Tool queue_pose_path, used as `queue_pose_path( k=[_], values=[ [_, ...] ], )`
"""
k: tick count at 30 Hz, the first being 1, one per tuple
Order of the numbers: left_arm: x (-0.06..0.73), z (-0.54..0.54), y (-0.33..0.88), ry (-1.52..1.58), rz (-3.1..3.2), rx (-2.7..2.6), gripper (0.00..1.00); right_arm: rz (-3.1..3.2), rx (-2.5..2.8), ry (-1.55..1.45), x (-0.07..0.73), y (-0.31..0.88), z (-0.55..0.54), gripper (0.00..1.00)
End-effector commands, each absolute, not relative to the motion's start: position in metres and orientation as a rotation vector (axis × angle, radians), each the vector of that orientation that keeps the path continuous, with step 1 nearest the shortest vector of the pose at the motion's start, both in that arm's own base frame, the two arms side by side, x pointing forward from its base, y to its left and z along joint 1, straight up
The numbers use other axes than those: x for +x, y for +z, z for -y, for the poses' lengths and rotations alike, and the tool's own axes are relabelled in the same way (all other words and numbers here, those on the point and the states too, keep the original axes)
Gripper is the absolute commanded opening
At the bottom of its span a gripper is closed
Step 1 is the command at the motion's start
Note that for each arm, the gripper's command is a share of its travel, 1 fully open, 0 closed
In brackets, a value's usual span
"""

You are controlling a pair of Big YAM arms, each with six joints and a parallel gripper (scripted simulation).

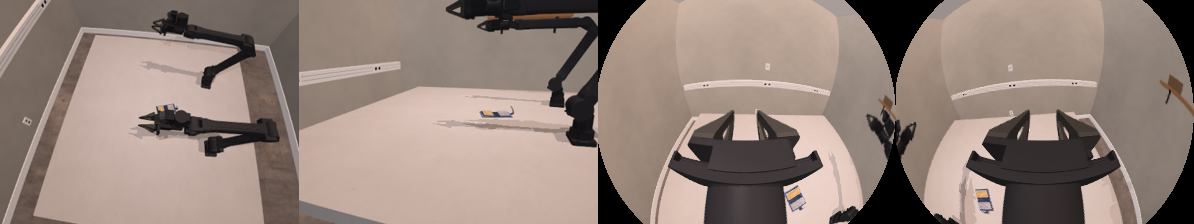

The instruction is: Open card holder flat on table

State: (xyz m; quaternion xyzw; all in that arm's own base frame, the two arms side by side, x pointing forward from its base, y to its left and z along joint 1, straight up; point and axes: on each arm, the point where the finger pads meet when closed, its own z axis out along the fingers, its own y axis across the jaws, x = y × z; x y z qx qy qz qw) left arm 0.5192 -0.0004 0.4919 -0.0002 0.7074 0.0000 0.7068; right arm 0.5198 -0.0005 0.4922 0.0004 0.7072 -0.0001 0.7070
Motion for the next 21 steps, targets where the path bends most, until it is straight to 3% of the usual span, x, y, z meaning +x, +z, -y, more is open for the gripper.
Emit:
queue_pose_path(
  k=[1,21],
  values=[
    [0.520,0.006,0.496,-0.009,-1.565,0.006,0.36,-1.523,-0.003,0.000,0.516,0.519,0.000,0.43],
    [0.522,0.007,0.501,-0.006,-1.554,0.012,0.36,-1.549,-0.009,-0.007,0.514,0.503,0.000,0.43]
  ],
)
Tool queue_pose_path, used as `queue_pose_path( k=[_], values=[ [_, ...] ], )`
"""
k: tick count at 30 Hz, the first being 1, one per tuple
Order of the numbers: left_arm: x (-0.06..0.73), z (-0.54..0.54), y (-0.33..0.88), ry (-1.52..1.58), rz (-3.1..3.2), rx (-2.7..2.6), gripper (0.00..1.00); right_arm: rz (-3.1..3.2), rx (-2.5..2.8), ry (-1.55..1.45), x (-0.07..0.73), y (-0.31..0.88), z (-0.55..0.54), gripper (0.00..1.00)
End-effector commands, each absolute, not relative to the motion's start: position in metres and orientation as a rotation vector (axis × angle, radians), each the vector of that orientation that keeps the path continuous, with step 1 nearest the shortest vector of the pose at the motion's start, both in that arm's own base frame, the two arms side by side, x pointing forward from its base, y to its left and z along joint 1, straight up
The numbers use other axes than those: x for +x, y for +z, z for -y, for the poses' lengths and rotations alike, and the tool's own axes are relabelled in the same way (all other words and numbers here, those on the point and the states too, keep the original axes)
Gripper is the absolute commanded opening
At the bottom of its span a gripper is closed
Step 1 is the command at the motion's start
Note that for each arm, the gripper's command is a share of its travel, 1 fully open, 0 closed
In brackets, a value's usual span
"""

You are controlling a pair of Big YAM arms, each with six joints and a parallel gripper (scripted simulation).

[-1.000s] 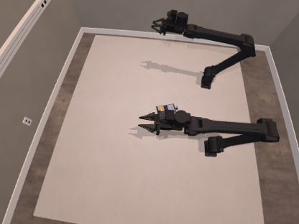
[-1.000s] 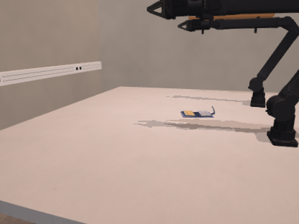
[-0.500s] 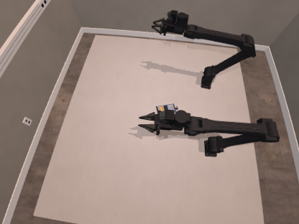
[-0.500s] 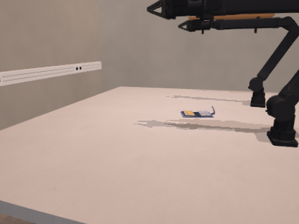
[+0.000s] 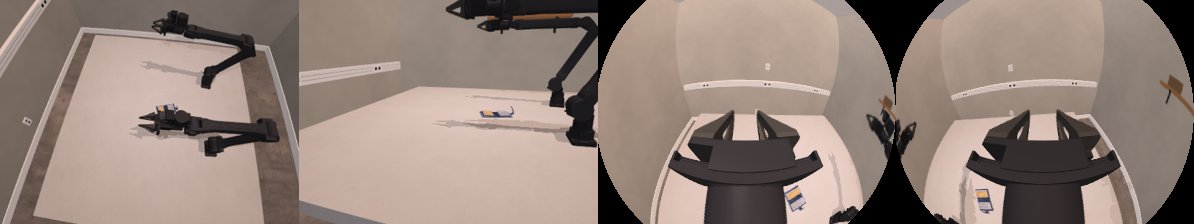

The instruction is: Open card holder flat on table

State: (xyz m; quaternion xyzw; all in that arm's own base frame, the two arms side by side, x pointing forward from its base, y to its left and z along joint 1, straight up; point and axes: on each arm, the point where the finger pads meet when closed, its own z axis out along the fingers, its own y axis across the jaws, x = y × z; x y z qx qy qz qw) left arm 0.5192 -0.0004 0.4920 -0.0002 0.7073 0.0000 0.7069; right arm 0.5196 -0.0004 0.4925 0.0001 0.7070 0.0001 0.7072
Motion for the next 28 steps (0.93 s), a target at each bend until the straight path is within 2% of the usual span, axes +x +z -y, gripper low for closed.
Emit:
queue_pose_path(
  k=[1,28],
  values=[
    [0.522,0.007,0.502,-0.006,-1.553,0.012,0.36,-1.550,-0.009,-0.007,0.514,0.502,0.000,0.43],
    [0.523,0.007,0.510,-0.002,-1.536,0.017,0.36,-1.505,-0.006,-0.010,0.520,0.535,0.002,0.43]
  ],
)
